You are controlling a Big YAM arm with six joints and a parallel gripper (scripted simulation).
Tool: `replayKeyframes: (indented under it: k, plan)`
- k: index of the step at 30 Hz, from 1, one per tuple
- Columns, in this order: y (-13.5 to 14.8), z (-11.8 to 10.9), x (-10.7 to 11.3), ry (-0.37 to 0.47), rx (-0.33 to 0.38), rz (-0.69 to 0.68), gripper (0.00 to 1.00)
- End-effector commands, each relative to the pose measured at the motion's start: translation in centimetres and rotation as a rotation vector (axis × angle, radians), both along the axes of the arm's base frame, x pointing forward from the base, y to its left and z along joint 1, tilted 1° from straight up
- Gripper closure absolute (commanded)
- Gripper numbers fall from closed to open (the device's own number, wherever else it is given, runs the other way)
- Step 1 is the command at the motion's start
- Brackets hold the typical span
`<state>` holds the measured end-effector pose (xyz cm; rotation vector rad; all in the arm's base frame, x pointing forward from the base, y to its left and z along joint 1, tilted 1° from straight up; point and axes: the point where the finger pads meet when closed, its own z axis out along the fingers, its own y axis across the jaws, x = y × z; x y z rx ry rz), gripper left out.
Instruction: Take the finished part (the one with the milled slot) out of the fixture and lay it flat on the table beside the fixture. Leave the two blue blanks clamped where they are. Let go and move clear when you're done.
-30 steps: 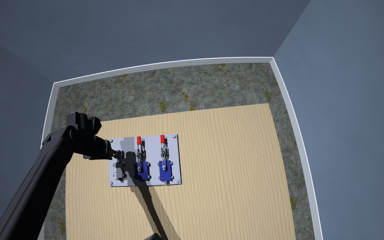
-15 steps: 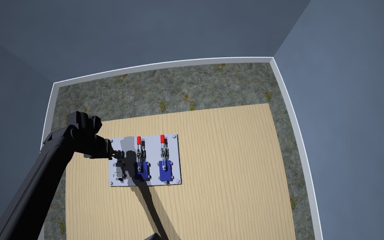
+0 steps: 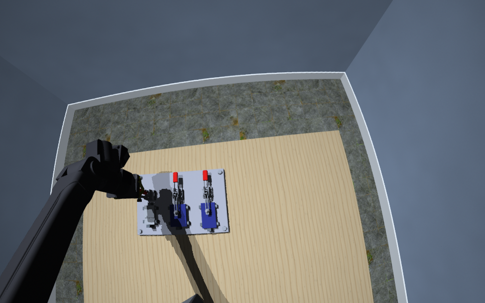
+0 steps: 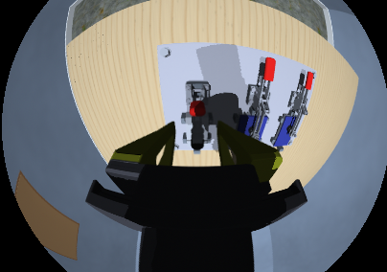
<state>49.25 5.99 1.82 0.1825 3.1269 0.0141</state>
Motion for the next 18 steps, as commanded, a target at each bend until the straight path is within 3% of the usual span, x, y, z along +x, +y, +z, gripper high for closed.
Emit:
replayKeyframes:
  k: [1,18]
  plan:
    - [-0.51,0.93,3.25,-0.057,0.002,-0.005,0.55]
    - [-0.60,0.80,3.49,-0.060,0.001,-0.007,0.55]
